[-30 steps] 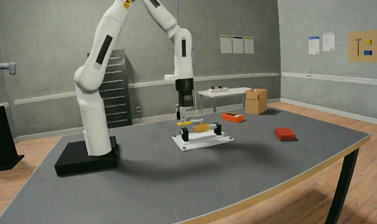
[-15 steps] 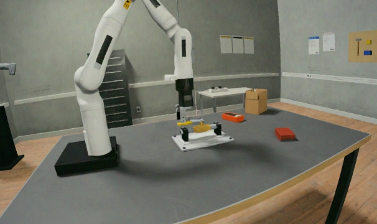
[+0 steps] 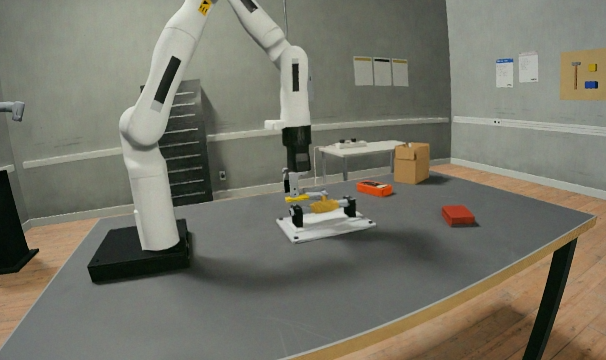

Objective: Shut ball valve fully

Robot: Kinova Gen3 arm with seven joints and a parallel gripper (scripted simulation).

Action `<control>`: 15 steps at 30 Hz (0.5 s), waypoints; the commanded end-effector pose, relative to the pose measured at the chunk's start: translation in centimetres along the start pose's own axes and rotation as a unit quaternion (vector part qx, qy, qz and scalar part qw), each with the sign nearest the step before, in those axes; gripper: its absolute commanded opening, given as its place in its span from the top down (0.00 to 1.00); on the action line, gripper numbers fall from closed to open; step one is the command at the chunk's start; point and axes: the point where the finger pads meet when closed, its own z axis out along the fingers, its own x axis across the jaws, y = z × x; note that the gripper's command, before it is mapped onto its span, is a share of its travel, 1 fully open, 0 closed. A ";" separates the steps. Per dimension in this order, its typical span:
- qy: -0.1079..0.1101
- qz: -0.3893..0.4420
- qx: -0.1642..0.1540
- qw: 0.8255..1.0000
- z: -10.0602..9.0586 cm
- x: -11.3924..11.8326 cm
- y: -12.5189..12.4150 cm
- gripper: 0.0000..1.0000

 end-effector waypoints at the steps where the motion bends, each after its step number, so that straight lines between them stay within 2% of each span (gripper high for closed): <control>1: 0.002 0.003 -0.002 1.000 0.2 0.3 0.1 0.00; 15: 0.002 0.002 0.000 1.000 0.9 0.3 -0.1 0.00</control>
